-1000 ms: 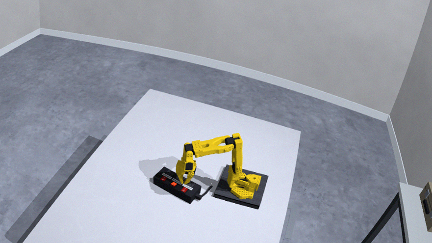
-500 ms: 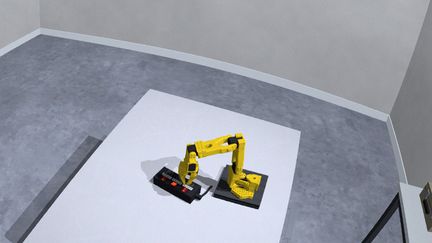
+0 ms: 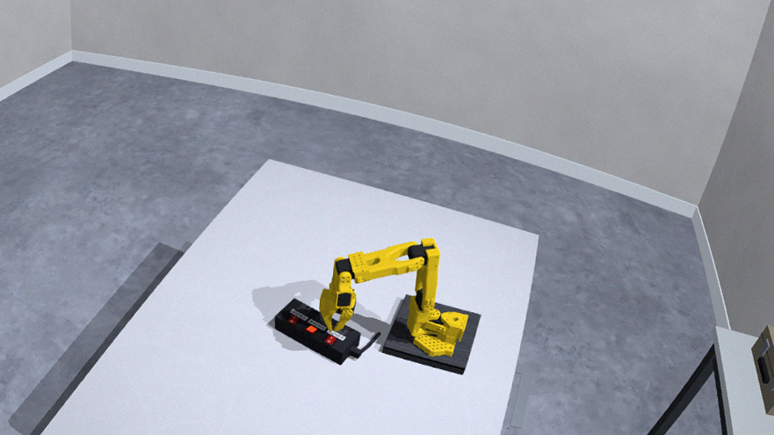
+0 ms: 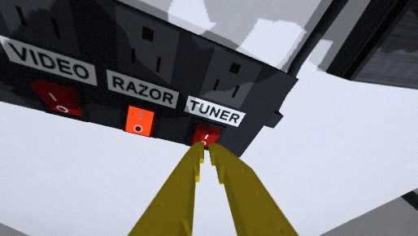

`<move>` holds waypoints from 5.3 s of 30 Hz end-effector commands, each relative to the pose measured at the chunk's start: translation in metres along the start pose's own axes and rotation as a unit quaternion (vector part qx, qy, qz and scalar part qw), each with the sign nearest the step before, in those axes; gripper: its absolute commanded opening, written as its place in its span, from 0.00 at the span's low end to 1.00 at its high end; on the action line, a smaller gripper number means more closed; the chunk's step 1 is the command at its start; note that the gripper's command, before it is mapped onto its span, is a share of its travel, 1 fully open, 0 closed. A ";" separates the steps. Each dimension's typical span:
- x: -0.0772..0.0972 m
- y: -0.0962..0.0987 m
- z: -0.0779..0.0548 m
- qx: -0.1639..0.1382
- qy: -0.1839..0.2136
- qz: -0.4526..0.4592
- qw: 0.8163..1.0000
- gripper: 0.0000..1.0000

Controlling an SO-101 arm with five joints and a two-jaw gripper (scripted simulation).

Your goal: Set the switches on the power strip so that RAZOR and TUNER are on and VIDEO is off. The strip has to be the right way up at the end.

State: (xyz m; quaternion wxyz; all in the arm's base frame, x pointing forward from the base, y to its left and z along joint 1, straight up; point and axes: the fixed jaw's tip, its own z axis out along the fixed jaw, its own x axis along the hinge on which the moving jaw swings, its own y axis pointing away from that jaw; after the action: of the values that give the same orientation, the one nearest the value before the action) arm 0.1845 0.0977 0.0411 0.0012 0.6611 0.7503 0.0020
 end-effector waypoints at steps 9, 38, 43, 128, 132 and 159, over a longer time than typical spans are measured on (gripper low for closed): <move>0.004 -0.003 0.000 0.000 0.001 -0.015 1.000 0.00; 0.004 -0.003 0.007 0.000 0.001 -0.015 1.000 0.00; 0.004 -0.003 0.007 0.000 0.001 -0.015 1.000 0.00; -0.004 -0.015 0.033 0.000 0.001 -0.008 1.000 0.00; -0.004 -0.015 0.033 0.000 0.001 -0.008 1.000 0.00; -0.008 -0.021 0.040 0.000 0.001 -0.003 1.000 0.00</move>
State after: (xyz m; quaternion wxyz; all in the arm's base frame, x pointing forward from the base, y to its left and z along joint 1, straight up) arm 0.1846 0.1026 0.0268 0.0234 0.6527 0.7540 0.0698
